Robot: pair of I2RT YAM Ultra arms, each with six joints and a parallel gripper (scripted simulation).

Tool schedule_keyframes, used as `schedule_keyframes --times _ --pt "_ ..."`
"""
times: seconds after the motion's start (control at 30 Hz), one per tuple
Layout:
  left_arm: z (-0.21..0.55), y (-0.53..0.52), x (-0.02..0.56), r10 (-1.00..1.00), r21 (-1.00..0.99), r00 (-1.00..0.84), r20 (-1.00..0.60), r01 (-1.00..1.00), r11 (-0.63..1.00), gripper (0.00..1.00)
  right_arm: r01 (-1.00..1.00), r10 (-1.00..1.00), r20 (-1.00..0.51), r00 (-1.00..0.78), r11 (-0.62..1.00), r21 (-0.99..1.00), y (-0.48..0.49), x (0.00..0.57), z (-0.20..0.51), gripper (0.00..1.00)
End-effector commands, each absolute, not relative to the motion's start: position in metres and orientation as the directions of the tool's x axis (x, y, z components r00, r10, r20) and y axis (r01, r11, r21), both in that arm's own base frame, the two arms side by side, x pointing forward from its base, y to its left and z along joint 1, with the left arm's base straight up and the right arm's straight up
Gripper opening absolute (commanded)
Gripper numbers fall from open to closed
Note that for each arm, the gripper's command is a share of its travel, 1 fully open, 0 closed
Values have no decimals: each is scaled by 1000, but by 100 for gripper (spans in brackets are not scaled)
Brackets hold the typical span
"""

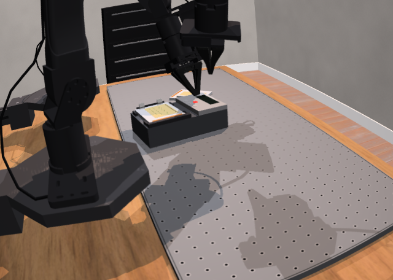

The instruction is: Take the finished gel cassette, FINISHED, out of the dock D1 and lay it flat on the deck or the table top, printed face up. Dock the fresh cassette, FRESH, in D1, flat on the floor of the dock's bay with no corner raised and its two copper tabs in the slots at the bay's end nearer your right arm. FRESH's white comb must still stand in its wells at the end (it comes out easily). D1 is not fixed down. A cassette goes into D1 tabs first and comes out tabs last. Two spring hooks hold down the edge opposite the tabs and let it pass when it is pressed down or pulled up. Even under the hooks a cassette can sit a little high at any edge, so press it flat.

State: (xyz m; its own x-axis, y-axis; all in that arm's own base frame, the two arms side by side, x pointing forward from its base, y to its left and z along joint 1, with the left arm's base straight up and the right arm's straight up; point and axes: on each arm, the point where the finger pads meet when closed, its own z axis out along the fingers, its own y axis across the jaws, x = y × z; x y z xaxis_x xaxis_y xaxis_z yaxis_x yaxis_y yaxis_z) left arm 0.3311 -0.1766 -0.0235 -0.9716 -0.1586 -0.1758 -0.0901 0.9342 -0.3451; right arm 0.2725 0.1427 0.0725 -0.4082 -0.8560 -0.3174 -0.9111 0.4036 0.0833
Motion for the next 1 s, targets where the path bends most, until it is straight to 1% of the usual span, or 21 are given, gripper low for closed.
schedule_keyframes --times 0.0,0.37,0.4,0.47,0.97 --pt "-75 -144 283 -161 -184 -986 -28 -154 971 0 -926 -850 -377 -367 370 68 164 275 71 0" --pt "-75 -144 283 -161 -184 -986 -28 -154 971 0 -926 -850 -377 -367 370 68 191 271 62 0" --pt "-75 -144 283 -161 -184 -986 -28 -154 971 0 -926 -850 -377 -367 370 68 191 271 62 0" --pt "-75 -144 283 -161 -184 -986 -28 -154 971 0 -904 -840 -341 -422 417 90 187 270 59 0" --pt "-75 -144 283 -161 -184 -986 -28 -154 971 0 -904 -840 -341 -422 417 90 174 264 51 0"
